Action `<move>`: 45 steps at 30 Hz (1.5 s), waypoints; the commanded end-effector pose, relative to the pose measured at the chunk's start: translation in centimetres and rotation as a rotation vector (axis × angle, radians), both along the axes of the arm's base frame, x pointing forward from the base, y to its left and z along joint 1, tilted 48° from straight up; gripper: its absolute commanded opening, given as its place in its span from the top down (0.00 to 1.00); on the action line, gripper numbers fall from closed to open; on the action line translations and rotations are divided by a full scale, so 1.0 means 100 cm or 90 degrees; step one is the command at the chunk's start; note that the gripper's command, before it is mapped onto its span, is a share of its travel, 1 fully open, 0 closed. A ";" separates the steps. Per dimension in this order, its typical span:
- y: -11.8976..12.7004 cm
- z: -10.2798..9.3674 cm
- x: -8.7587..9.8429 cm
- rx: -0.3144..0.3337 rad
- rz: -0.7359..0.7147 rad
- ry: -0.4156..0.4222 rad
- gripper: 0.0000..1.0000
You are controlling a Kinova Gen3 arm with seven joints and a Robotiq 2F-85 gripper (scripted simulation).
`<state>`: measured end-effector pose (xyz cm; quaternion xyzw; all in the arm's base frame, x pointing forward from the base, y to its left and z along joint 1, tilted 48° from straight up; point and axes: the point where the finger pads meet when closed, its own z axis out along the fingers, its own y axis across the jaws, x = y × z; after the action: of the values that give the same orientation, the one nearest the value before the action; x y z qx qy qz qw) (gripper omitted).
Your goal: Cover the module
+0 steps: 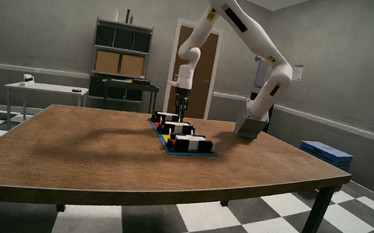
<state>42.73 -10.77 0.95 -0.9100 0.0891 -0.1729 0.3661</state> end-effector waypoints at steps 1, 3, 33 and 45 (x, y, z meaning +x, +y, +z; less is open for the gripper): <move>-0.001 0.000 0.000 -0.001 -0.001 0.000 0.00; -0.001 0.000 0.000 -0.001 -0.001 0.000 0.00; 0.009 -0.011 0.006 -0.001 -0.001 0.000 0.00; 0.012 -0.014 0.008 -0.001 -0.001 0.000 0.00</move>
<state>43.48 -9.54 -0.37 -0.9100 0.0891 -0.1728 0.3661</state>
